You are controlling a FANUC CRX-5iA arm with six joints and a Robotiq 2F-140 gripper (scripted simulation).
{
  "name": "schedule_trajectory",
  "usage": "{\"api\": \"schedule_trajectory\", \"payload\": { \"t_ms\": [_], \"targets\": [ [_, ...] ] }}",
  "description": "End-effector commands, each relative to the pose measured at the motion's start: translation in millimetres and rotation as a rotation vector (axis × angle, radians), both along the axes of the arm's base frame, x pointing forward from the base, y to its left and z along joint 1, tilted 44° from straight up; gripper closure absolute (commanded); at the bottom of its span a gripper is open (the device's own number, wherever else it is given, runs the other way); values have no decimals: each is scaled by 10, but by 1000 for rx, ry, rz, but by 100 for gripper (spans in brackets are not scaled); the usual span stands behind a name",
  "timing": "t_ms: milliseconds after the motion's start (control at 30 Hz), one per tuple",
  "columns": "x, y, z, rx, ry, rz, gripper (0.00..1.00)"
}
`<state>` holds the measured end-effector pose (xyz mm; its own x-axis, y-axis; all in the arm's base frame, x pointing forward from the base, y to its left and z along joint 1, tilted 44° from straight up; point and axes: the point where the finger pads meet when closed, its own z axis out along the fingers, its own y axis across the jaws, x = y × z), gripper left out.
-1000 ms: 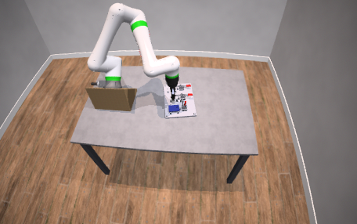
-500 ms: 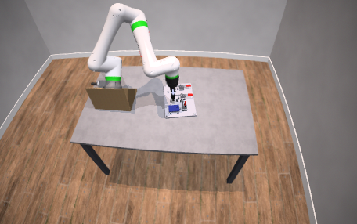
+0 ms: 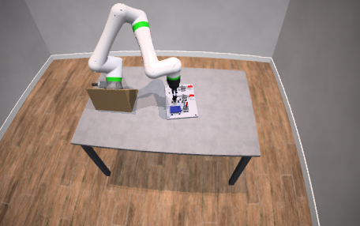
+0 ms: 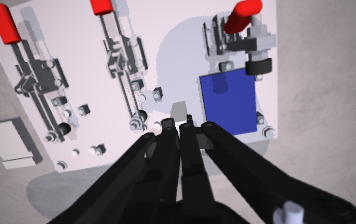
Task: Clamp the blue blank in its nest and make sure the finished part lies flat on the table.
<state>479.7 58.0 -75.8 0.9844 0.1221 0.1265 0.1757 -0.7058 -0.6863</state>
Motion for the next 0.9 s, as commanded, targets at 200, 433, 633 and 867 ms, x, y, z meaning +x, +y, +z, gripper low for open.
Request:
{"api": "schedule_trajectory", "payload": {
  "t_ms": [200,433,633,867],
  "targets": [
    [1,0,-3,0,0,0,100],
    [1,0,-3,0,0,0,100],
    [6,-20,-23,0,0,0,100],
    [8,-28,-30,0,0,0,100]
  ]
}}
